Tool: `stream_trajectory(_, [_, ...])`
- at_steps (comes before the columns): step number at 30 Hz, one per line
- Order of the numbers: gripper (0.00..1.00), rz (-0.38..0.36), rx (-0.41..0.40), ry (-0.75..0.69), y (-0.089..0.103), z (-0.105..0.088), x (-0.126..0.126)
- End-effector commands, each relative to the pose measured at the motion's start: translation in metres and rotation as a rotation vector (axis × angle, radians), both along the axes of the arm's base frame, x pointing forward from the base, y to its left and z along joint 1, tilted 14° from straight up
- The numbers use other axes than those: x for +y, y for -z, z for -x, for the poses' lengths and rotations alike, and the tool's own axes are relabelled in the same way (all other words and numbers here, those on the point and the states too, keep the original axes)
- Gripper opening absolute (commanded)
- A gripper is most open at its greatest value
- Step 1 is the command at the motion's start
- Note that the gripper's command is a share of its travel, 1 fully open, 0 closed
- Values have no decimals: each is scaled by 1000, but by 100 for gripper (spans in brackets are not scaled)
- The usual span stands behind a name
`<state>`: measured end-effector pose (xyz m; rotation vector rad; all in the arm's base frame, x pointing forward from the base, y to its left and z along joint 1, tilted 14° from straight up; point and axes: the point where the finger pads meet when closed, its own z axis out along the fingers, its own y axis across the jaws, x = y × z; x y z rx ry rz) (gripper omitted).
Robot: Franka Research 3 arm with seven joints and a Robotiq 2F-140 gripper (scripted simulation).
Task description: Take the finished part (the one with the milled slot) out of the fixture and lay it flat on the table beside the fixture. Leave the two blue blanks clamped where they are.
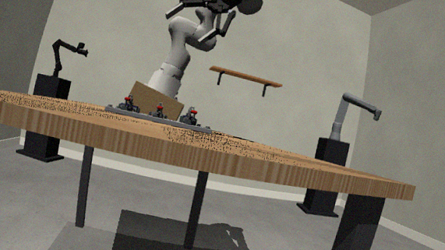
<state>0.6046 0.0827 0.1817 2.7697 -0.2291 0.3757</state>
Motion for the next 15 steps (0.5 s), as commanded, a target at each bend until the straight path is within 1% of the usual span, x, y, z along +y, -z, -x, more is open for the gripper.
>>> stream_trajectory(1, [100, -54, 79, -77, 10, 26, -14])
stream_trajectory(3, [100, -150, 165, -131, 28, 71, -34])
stream_trajectory(4, [100, -200, 197, -159, 36, 93, -39])
stream_trajectory(7, [100, -278, 219, -155, 57, 152, -46])
stream_trajectory(9, [100, -324, 233, -150, 67, 183, -43])
stream_trajectory(12, [100, -390, 252, -159, 78, 215, -37])
stream_trajectory(14, [100, -431, 260, -175, 81, 227, -34])
stream_trajectory(15, [100, -431, 260, -175, 81, 227, -34])
